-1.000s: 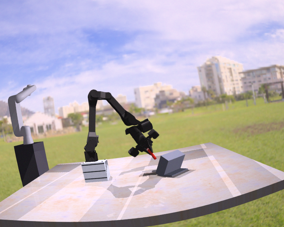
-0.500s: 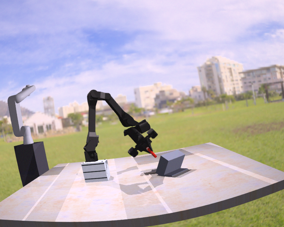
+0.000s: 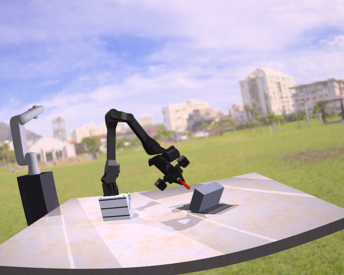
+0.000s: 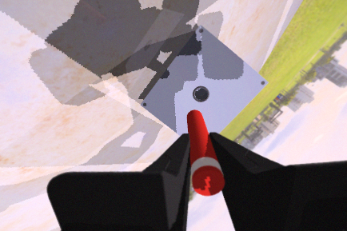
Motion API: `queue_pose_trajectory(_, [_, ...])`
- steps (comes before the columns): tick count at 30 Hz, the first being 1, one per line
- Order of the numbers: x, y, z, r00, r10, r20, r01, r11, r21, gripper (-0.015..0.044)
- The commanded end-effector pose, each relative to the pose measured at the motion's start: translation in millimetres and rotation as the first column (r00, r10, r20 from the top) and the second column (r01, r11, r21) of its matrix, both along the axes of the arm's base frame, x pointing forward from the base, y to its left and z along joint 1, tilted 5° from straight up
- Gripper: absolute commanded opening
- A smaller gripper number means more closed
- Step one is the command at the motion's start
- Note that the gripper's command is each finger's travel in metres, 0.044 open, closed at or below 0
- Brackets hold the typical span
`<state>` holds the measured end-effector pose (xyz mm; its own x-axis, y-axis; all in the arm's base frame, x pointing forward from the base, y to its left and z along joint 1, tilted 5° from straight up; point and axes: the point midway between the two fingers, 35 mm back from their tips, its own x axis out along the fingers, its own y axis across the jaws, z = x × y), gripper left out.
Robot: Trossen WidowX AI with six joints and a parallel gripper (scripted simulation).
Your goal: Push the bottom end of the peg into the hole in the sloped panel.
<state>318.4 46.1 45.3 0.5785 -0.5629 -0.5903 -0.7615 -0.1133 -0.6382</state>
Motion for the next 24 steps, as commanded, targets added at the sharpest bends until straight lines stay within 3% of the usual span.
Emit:
queue_pose_trajectory(1, [2, -2, -2, 1.000, 0.005, 0.001, -0.005, 1.000, -0.012, 0.0000])
queue_pose_trajectory(24, [20, -11, -15, 0.999, 0.042, 0.021, -0.041, 0.998, -0.044, 0.0000])
